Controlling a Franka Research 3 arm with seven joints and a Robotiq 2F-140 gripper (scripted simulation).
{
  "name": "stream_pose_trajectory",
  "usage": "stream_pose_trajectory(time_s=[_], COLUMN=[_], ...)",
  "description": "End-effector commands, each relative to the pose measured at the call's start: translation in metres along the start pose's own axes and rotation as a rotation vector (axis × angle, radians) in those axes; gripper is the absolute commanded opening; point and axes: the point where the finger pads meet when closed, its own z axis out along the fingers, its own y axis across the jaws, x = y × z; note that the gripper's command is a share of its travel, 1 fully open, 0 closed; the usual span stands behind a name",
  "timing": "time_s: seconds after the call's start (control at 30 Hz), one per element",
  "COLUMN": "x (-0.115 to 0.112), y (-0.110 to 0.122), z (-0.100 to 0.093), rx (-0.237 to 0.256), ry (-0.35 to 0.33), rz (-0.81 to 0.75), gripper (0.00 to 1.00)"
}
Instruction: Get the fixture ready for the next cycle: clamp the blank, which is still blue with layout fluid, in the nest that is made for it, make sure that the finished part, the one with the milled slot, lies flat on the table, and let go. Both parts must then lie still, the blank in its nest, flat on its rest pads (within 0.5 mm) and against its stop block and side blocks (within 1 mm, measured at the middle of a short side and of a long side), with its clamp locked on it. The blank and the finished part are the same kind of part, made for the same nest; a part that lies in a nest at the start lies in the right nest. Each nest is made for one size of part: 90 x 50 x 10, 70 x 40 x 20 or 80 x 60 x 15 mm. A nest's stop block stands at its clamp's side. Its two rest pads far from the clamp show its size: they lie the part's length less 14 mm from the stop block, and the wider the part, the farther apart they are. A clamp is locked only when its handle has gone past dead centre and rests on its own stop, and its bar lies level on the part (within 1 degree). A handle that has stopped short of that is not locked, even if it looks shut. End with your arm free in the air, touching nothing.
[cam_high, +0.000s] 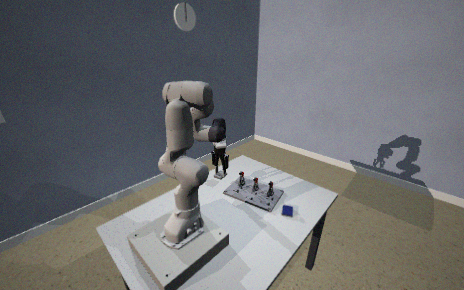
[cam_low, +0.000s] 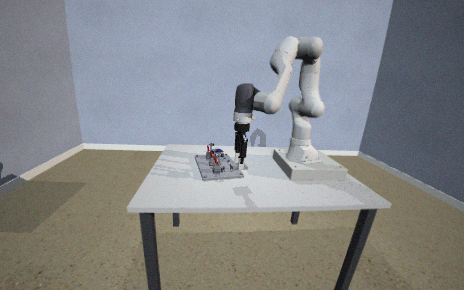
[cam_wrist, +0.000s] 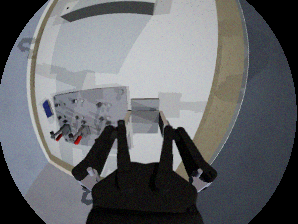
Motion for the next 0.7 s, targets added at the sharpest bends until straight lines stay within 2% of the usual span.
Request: stream_pose_trajectory(time_s=[0.0, 0.17, 0.57, 0.67], x=[-0.001, -0.001, -0.002, -0.002], y=[0.001, 0.001, 0.002, 0.002], z=[0.003, 0.01, 0.057, 0.061], rx=[0.001, 0.001, 0.001, 0.001], ry=[-0.003, -0.003, -0.003, -0.003], rz=[0.006, 0.006, 0.006, 0.006], gripper=[0.0, 0.0, 0.0, 0.0])
